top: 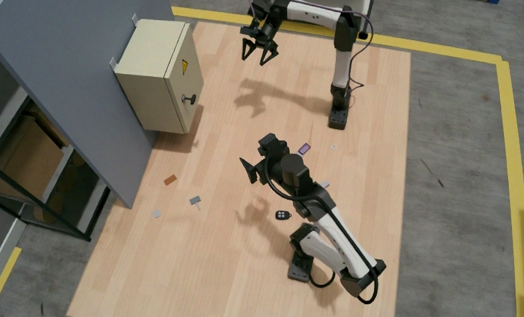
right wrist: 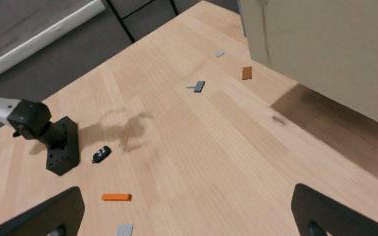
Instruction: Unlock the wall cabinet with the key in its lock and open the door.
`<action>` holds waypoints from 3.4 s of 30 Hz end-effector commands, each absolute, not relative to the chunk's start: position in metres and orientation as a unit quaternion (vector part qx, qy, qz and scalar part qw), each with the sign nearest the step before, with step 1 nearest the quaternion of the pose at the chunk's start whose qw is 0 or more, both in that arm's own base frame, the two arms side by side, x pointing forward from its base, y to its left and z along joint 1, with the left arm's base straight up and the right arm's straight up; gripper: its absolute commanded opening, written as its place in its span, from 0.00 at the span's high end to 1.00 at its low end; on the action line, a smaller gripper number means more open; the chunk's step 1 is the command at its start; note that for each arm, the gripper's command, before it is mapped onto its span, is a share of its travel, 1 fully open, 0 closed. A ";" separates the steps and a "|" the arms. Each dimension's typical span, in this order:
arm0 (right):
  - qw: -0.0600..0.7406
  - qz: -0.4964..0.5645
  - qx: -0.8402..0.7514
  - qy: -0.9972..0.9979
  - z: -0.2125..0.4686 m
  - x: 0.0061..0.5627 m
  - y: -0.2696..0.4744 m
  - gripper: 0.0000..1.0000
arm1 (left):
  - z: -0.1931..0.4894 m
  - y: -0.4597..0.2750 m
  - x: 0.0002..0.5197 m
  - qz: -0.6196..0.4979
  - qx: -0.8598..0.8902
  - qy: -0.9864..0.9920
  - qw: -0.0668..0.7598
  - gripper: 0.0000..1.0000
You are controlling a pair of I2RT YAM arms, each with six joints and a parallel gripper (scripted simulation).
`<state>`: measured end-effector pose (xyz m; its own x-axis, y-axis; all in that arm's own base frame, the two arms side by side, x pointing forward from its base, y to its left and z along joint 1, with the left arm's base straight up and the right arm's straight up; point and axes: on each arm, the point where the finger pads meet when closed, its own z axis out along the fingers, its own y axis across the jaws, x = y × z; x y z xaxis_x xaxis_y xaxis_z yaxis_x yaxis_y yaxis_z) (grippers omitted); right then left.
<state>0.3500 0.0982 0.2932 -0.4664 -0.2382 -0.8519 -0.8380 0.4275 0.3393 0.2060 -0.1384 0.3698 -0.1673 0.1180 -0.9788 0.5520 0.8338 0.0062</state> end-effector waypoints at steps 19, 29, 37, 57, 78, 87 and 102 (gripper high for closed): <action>0.387 0.384 -0.354 0.760 0.300 0.354 0.098 0.00 | 0.375 -0.131 0.210 -0.175 0.213 0.743 0.610 0.00; 0.427 0.281 -0.274 0.815 0.320 0.386 0.117 0.00 | 0.375 -0.131 0.210 -0.175 0.213 0.743 0.610 0.00; 0.455 0.191 -0.236 0.837 0.352 0.396 0.162 0.00 | 0.375 -0.131 0.210 -0.175 0.213 0.743 0.610 0.00; 0.482 0.131 -0.233 0.834 0.391 0.406 0.242 0.00 | 0.375 -0.131 0.210 -0.175 0.213 0.743 0.610 0.00; 0.485 0.128 -0.223 0.836 0.392 0.409 0.239 0.11 | 0.375 -0.131 0.210 -0.175 0.213 0.743 0.610 0.00; 0.503 0.168 -0.096 0.842 0.380 0.433 0.251 0.44 | 0.375 -0.131 0.210 -0.175 0.213 0.743 0.610 0.00; 0.526 0.305 0.199 0.769 0.328 0.471 0.296 0.44 | 0.375 -0.131 0.210 -0.175 0.213 0.743 0.610 0.00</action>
<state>0.4551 0.2882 0.3231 -0.5049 0.4223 -0.7528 -0.0724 0.8483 0.5245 0.2111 -0.1294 0.3711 -0.1708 0.1082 -0.9794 0.5195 0.8544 0.0038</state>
